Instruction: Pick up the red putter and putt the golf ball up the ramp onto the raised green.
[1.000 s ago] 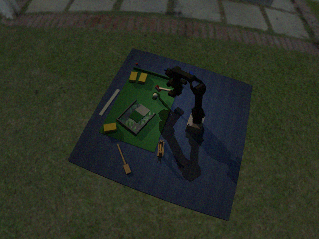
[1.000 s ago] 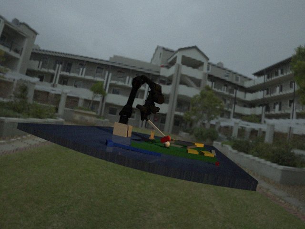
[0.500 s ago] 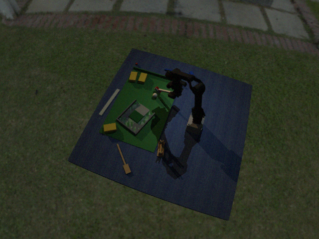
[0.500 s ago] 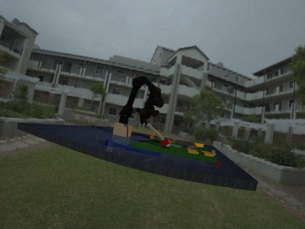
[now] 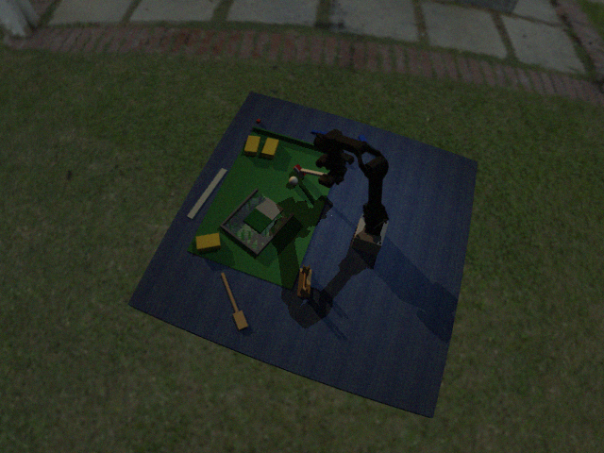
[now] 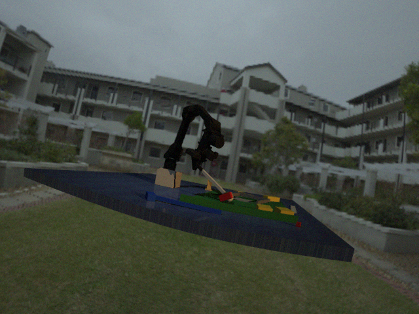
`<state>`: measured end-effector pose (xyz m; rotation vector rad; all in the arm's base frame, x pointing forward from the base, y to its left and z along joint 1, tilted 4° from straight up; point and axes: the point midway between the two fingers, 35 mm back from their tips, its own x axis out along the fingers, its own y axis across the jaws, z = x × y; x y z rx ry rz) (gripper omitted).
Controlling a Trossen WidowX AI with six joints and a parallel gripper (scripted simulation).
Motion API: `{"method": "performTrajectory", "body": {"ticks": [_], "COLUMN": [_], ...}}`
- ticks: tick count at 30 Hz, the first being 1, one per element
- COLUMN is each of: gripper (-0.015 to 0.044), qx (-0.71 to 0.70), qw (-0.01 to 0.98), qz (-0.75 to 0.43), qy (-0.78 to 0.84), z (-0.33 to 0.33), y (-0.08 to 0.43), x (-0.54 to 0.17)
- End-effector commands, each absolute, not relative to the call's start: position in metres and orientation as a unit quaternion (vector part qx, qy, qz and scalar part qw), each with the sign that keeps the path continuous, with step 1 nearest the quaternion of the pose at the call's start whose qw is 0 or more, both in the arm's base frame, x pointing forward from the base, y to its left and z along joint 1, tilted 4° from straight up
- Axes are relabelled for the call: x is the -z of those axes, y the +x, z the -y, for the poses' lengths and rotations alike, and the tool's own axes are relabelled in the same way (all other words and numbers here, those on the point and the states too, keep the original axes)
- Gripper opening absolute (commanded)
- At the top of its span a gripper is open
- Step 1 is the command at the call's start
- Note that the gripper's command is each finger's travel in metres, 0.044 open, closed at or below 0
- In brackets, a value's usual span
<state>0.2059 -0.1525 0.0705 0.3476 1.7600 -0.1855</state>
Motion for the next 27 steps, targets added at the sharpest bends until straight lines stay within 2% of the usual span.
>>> {"method": "performTrajectory", "body": {"ticks": [1,13,23,27], "gripper": [0.0000,0.0000,0.0000,0.0000], "qx": [0.085,0.085,0.081,0.080], "qw": [0.623,0.620,0.625,0.624], "qz": [-0.763,-0.764,-0.761,-0.762], "qy": [0.150,0.154,0.154,0.155], "z": [0.165,0.174,0.056,0.048], "y": [0.203,0.198,0.244,0.245], "x": [-0.070,-0.067,-0.075,-0.077]}}
